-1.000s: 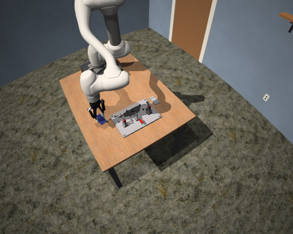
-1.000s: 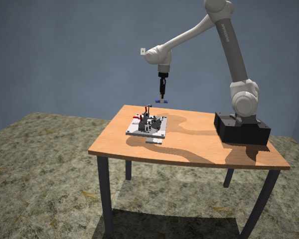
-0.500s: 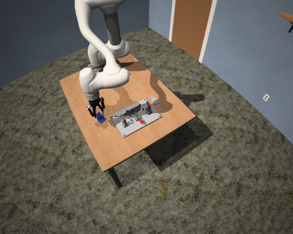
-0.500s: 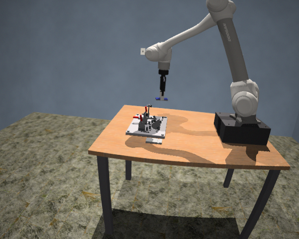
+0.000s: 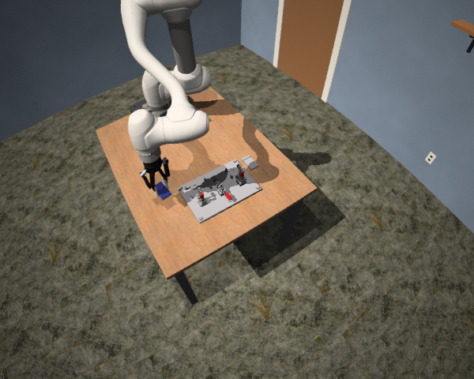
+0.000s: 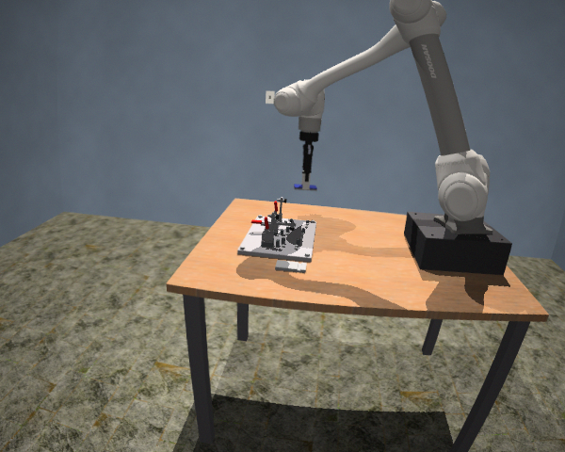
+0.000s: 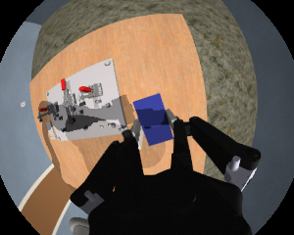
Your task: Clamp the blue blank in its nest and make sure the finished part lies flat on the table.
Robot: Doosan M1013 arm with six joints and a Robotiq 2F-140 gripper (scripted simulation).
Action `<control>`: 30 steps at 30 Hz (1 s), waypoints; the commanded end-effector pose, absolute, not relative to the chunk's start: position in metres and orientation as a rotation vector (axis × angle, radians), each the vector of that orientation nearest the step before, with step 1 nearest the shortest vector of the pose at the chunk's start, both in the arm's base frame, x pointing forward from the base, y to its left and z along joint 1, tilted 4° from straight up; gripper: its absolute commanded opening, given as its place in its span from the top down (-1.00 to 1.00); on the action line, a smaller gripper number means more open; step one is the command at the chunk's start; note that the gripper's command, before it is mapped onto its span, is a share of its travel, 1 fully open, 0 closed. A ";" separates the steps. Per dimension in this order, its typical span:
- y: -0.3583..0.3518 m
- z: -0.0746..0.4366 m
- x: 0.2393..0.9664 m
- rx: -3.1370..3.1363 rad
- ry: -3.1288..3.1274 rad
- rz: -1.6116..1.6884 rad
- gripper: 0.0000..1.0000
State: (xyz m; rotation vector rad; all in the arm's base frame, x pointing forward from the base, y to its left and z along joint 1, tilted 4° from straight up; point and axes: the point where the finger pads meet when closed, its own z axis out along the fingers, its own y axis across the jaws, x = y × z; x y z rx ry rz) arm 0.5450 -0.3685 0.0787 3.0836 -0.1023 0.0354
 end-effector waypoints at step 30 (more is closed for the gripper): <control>-0.369 0.068 0.545 3.070 -0.318 0.041 1.00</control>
